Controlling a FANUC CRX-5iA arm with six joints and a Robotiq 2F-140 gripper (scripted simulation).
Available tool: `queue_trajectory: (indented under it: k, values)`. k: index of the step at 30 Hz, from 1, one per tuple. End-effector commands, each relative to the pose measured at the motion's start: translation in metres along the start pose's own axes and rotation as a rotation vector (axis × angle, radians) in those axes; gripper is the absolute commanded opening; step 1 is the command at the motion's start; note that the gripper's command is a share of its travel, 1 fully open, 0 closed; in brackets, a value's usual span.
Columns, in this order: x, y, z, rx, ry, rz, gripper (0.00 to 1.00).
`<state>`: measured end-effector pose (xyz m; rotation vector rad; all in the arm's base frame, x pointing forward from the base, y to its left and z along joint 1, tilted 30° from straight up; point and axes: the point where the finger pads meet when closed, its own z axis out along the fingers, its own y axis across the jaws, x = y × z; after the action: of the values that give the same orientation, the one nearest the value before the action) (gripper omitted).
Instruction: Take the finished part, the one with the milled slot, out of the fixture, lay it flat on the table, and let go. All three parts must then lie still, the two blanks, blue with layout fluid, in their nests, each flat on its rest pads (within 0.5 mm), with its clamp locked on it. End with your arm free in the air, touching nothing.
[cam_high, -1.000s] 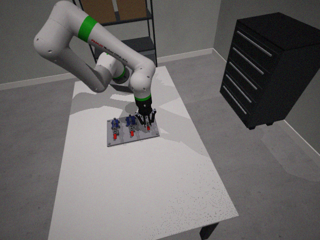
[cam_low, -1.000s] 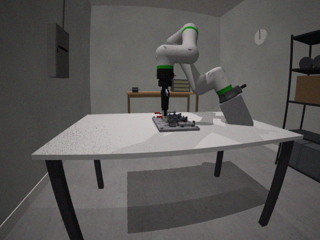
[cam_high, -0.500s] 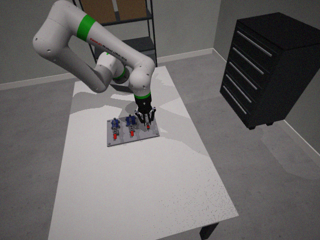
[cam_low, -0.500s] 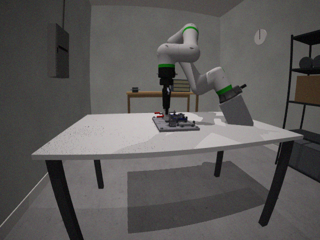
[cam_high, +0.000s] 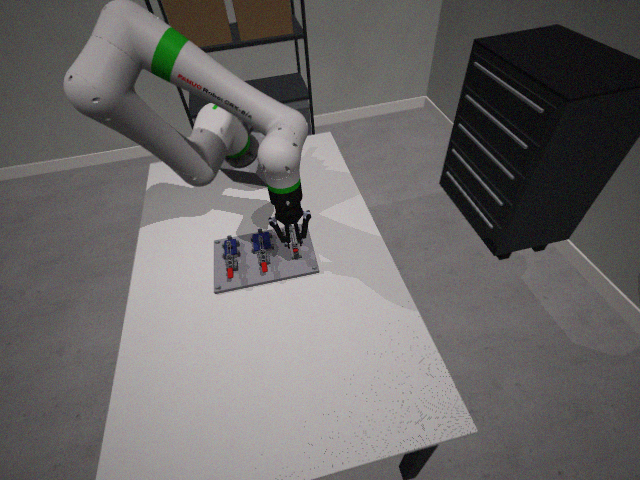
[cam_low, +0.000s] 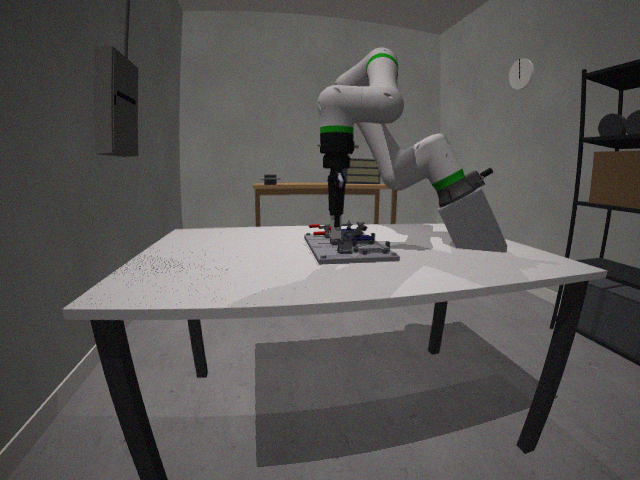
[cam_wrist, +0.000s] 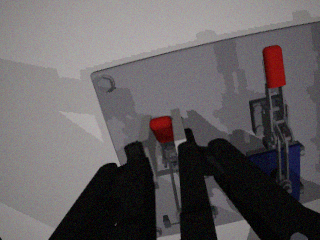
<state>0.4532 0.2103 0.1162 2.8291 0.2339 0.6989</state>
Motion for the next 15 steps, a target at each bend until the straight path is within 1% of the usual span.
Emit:
queue_trajectory:
  k: [1, 15]
  values:
    - [-0.0024, -0.0002, -0.0010, 0.000, 0.000, 0.000, 0.11]
    - [-0.0115, -0.0002, -0.0031, 0.000, 0.000, 0.000, 0.11]
